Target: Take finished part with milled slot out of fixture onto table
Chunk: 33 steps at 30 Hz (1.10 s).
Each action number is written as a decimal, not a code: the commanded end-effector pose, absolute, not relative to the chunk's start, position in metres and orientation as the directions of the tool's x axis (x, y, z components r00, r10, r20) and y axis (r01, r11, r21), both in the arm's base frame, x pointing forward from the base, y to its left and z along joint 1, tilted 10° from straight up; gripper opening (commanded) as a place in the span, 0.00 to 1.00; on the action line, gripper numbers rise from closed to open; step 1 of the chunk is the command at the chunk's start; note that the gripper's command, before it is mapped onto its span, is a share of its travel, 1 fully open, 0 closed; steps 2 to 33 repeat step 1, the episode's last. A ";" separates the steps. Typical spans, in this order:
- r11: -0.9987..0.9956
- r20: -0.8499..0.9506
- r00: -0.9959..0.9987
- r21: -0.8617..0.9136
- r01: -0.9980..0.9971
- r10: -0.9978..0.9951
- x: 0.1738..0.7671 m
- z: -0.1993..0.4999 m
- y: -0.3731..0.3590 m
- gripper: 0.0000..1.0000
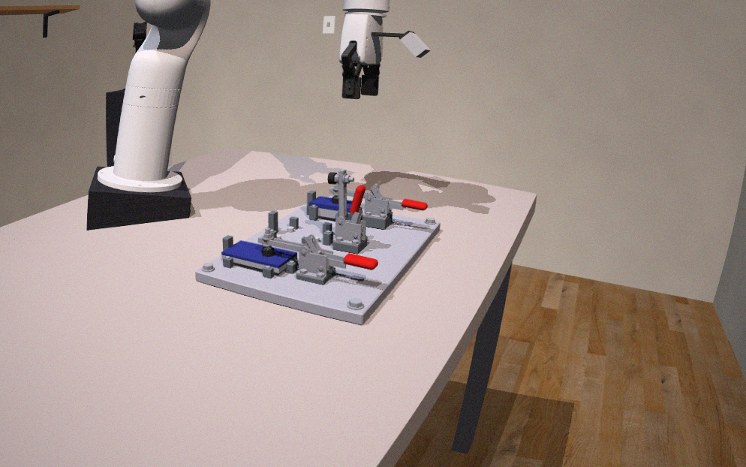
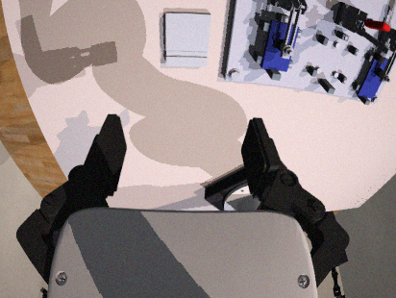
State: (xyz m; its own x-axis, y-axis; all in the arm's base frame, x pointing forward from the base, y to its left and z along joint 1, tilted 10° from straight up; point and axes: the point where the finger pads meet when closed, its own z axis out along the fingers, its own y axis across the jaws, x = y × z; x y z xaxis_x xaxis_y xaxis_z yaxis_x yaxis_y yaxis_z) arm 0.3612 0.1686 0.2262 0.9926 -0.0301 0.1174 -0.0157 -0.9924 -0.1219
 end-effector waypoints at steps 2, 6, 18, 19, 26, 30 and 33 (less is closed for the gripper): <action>-0.992 0.119 0.992 -0.123 -0.016 -0.030 0.362 0.227 0.169 0.95; -0.992 0.119 0.992 -0.123 -0.016 -0.030 0.362 0.227 0.169 0.95; -0.992 0.119 0.992 -0.123 -0.016 -0.030 0.362 0.227 0.169 0.95; -0.992 0.119 0.992 -0.123 -0.016 -0.030 0.362 0.227 0.169 0.95; -0.992 0.119 0.992 -0.123 -0.016 -0.030 0.362 0.227 0.169 0.95; -0.992 0.119 0.992 -0.123 -0.016 -0.030 0.362 0.227 0.169 0.95; -0.992 0.119 0.992 -0.123 -0.016 -0.030 0.362 0.227 0.169 0.95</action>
